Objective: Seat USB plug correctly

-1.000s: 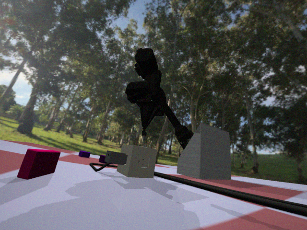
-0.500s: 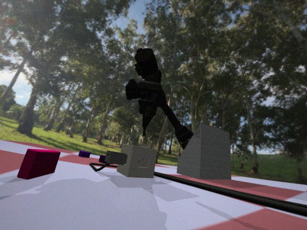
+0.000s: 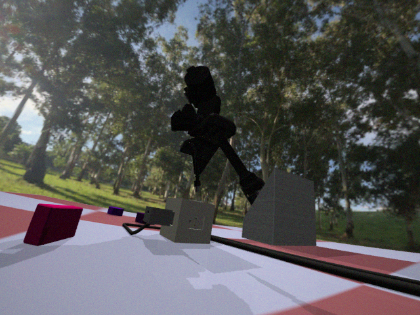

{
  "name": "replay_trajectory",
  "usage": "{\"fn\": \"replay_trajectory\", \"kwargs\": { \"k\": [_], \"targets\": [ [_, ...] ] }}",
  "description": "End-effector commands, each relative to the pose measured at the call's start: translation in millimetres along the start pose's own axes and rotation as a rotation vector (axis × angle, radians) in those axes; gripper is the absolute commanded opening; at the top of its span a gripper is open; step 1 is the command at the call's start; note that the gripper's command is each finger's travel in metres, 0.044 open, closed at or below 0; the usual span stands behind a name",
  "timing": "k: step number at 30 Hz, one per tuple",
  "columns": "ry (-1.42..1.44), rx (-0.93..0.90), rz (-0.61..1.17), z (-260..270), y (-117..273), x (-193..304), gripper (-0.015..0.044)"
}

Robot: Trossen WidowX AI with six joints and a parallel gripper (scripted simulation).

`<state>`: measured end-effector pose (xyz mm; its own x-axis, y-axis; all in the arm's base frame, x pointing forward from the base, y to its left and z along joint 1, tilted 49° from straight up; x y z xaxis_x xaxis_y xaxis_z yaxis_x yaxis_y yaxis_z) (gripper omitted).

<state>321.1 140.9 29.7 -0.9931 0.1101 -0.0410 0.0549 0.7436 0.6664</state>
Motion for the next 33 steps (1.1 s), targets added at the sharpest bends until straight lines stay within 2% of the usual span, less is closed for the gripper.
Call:
{"fn": "replay_trajectory", "kwargs": {
  "k": [1, 33],
  "targets": [
    [0.101, 0.000, 0.000, 0.0, -0.4, 0.1, 0.0000],
    [0.939, -0.001, 0.000, 0.0, -0.4, 0.1, 0.0000]
  ]
}}
Point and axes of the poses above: the point midway between the two fingers, 35 mm back from their tips, its own y axis back along the fingers, its own z axis across the jaws, x = y × z, the point moved 8 cm from there along y, back along the fingers, and after that the axes turned 2 degrees about -y, right-handed, at the moved point
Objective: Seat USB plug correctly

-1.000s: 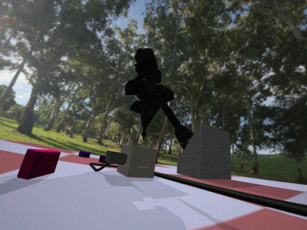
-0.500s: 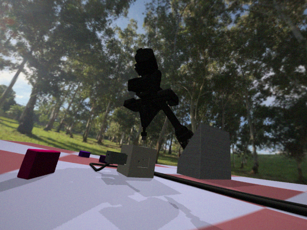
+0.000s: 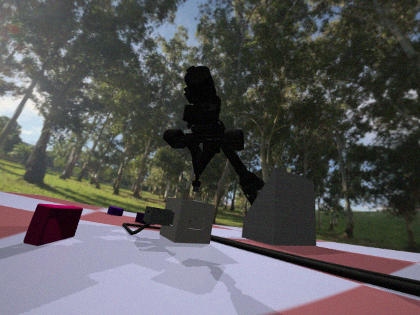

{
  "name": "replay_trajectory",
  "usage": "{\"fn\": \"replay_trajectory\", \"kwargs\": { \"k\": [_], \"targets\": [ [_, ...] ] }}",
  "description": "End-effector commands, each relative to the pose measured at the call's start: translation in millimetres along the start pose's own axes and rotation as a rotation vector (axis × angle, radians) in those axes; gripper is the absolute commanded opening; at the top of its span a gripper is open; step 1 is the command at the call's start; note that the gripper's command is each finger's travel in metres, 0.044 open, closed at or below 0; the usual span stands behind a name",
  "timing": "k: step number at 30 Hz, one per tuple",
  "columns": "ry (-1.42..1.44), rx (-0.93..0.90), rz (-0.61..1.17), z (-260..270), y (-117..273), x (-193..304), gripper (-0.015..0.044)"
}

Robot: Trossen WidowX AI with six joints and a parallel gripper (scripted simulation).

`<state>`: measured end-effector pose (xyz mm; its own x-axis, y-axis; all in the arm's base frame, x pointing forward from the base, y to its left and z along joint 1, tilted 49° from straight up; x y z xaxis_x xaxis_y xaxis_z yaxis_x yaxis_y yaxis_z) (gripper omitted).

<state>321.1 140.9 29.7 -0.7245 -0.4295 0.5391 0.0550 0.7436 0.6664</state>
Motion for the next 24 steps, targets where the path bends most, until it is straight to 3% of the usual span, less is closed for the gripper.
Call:
{"fn": "replay_trajectory", "kwargs": {
  "k": [1, 24],
  "targets": [
    [0.102, -0.001, 0.000, 0.1, -0.4, 0.0, 0.0000],
    [0.704, -0.001, 0.000, 0.1, -0.4, 0.0, 0.0000]
  ]
}}
Point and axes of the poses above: the point midway between the two fingers, 35 mm back from their tips, its own y axis back along the fingers, its own z axis across the jaws, x = y × z, the point moved 8 cm from there along y, back along the fingers, and after that the axes turned 2 degrees about -y, right-handed, at the moved point
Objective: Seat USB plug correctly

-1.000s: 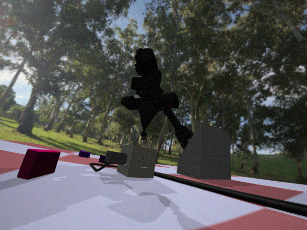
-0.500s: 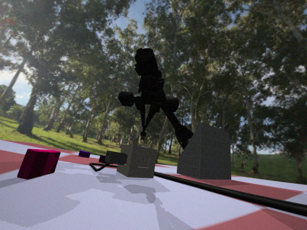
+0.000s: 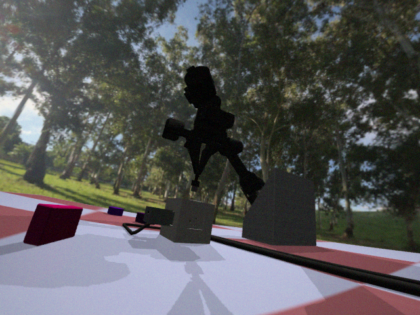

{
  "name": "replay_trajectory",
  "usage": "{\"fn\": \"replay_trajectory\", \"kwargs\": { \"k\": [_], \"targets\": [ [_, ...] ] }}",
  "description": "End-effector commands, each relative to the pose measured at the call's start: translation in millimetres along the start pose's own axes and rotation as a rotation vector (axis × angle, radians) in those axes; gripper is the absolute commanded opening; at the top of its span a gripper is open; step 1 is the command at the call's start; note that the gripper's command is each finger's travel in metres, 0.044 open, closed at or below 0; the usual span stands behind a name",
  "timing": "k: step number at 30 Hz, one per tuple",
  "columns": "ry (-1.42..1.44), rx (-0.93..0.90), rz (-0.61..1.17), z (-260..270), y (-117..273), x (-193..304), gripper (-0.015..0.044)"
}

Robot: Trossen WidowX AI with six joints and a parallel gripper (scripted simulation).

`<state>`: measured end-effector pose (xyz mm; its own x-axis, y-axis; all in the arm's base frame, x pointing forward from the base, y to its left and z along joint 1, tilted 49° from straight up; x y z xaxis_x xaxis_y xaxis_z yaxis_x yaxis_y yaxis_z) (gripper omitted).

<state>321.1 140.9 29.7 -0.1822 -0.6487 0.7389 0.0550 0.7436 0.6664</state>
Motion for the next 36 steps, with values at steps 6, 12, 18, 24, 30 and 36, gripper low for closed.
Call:
{"fn": "replay_trajectory", "kwargs": {
  "k": [6, 12, 18, 24, 30, 36],
  "targets": [
    [0.228, 0.000, 0.000, 0.1, -0.4, 0.0, 0.0000],
    [0.246, 0.000, 0.000, 0.1, -0.4, 0.0, 0.0000],
    [0.246, 0.000, 0.000, 0.1, -0.4, 0.0, 0.0000],
    [0.241, 0.000, -0.003, -0.1, -0.4, -0.1, 0.0000],
    [0.241, 0.000, -0.008, -0.1, -1.1, -0.1, 0.0000],
    [0.242, -0.001, -0.012, -0.1, -1.8, -0.1, 0.0000]
  ]
}}
Point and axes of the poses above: the point midway between the two fingers, 35 mm back from their tips, its own y axis back along the fingers, its own z axis across the jaws, x = y × z, the point moved 8 cm from there along y, back along the fingers, and after that the axes turned 2 degrees about -y, right-handed, at the moved point
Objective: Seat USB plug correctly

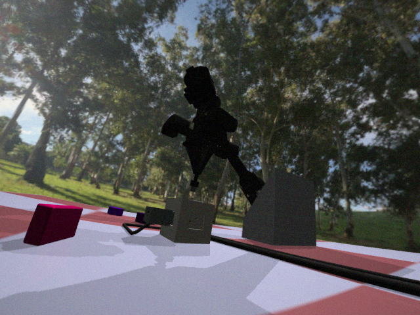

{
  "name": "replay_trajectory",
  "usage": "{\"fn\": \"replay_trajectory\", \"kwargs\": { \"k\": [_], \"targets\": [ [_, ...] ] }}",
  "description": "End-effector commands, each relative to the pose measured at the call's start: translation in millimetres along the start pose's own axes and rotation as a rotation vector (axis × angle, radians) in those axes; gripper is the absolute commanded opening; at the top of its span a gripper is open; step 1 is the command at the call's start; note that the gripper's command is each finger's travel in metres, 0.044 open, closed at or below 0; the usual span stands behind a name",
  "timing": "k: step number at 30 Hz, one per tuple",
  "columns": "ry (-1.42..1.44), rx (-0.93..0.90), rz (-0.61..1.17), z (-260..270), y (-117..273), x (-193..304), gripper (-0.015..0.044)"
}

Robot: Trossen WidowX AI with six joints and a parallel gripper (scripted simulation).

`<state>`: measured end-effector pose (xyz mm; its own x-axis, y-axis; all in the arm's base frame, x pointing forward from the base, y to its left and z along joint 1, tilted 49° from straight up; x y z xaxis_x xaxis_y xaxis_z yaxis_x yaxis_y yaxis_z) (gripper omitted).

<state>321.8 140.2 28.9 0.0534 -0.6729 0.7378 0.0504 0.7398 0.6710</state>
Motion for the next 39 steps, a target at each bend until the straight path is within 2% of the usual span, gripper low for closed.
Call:
{"fn": "replay_trajectory", "kwargs": {
  "k": [1, 39],
  "targets": [
    [0.004, -0.005, -0.007, 0.7, -0.9, 0.0, 0.0000],
    [0.007, -0.006, -0.036, 0.8, -5.4, 0.1, 0.0000]
  ]
}}
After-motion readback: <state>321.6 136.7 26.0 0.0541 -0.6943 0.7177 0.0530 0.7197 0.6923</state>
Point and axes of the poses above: the point midway between the two fingers, 35 mm back from their tips, its own y axis back along the fingers, its own z axis across the jaws, x = y × z, the point moved 8 cm from there along y, back along the fingers, and after that the axes turned 2 degrees about -y, right-handed, at the moved point
